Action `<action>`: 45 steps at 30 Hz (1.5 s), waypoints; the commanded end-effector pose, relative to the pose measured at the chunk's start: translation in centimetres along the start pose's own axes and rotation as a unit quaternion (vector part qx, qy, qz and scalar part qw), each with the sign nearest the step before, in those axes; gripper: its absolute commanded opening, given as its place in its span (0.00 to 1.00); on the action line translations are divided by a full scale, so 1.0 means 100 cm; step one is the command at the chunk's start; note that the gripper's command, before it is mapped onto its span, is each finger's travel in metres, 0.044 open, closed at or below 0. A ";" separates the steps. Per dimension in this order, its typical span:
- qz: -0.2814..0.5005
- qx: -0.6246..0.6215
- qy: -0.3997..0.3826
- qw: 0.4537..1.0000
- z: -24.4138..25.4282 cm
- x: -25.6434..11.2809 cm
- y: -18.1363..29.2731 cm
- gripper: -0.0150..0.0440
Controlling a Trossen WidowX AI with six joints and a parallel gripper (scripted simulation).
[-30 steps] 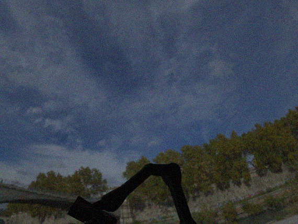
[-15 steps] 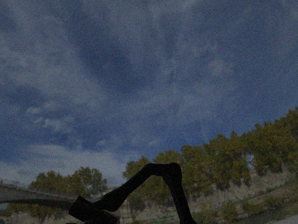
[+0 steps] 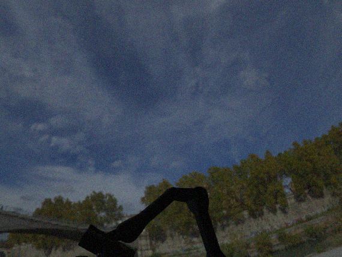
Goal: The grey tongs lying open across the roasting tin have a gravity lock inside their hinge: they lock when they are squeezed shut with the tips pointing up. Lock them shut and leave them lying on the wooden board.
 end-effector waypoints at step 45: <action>-0.407 -0.016 0.011 0.913 -0.010 0.067 0.076 0.00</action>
Point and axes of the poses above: the point midway between the two fingers, 35 mm back from their tips, its own x axis out along the fingers, its own z axis across the jaws, y = z × x, the point moved 9 cm from there along -x, back along the fingers, and after that the axes turned 3 degrees about -x, right-handed, at the moved point
